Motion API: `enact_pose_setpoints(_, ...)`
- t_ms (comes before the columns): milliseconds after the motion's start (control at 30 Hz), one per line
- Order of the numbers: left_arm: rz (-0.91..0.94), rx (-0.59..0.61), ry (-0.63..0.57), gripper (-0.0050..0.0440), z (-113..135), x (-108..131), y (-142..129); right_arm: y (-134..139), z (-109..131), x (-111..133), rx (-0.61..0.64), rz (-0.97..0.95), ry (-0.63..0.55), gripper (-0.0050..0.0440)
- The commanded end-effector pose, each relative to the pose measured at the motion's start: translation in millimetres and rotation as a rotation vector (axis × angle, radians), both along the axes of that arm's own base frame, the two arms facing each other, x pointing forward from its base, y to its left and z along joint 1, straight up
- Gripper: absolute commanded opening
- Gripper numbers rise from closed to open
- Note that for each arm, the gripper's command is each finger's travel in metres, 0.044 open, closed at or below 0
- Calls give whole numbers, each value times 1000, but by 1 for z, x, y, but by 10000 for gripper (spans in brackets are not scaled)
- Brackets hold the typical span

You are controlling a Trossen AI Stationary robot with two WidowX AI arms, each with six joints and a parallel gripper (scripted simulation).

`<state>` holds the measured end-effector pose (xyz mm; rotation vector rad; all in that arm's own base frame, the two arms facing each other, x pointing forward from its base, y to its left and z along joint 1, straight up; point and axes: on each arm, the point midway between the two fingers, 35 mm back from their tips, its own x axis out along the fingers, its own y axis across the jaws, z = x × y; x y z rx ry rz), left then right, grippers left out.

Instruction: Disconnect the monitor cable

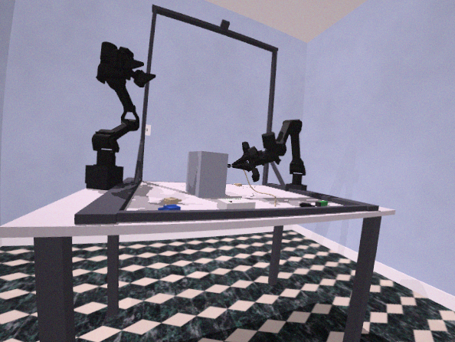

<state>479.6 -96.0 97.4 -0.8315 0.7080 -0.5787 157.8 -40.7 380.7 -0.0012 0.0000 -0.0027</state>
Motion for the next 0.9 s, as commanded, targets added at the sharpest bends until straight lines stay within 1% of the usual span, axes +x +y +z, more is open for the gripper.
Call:
enact_pose_setpoints(0,1,-5,-22,0,11,2,0,1,3,0,-4,3,-1,440)
enact_pose_setpoints(133,1,-5,-22,0,11,2,0,1,3,0,-4,3,-1,440)
enact_pose_setpoints(233,0,-47,-7,0,10,2,1,1,3,0,-4,3,-1,440)
enact_pose_setpoints(400,-1,-60,-3,0,10,2,1,1,3,0,-4,3,-1,440)
enact_pose_setpoints(467,-1,-97,9,0,9,3,1,1,3,0,-4,3,-1,440)
enact_pose_setpoints(567,-1,-108,13,0,9,3,1,1,3,0,-4,3,-1,440)
enact_pose_setpoints(667,-3,-163,32,0,8,3,2,1,3,0,-4,3,-1,440)
enact_pose_setpoints(800,-3,-174,35,0,8,3,2,1,3,0,-4,3,-1,440)
enact_pose_setpoints(867,-4,-214,49,0,7,3,2,1,3,0,-4,3,-1,440)
